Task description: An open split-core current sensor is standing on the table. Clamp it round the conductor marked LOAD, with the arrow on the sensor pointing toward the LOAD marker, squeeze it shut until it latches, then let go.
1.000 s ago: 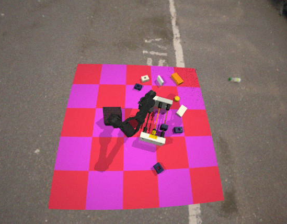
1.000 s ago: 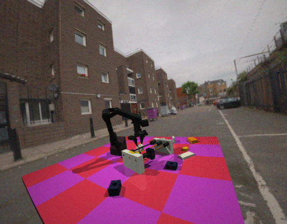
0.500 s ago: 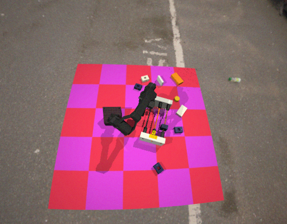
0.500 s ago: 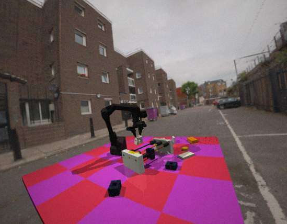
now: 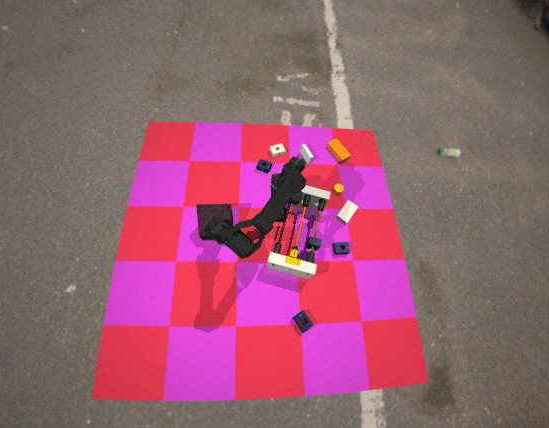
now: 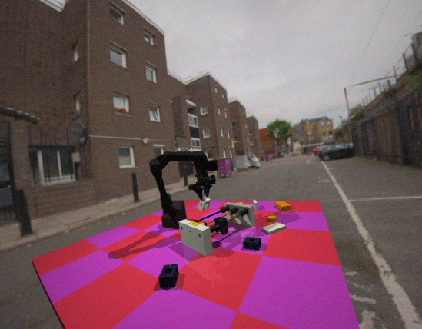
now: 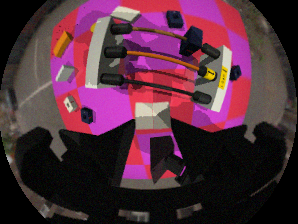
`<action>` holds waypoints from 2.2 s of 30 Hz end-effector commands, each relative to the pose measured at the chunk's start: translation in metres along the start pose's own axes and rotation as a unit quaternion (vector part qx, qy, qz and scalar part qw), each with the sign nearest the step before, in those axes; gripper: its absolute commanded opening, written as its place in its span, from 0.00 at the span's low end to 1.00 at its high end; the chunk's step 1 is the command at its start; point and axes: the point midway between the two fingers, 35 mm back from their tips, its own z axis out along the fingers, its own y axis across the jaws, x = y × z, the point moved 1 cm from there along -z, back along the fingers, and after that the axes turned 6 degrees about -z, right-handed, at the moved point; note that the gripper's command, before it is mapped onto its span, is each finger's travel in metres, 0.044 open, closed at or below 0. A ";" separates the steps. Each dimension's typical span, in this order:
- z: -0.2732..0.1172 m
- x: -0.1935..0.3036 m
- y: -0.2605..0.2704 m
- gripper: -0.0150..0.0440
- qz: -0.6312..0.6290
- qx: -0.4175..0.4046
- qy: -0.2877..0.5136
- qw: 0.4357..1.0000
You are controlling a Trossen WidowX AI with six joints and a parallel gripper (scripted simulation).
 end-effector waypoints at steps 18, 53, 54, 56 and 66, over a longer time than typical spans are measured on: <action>0.000 -0.052 -0.012 0.25 -0.302 0.001 -0.003 0.953; 0.014 -0.113 -0.040 0.25 -0.633 0.007 0.001 0.774; 0.015 -0.113 -0.040 0.25 -0.633 0.007 0.001 0.774; 0.019 -0.114 -0.040 0.25 -0.633 0.007 0.001 0.774; 0.035 -0.115 -0.040 0.25 -0.633 0.007 0.001 0.774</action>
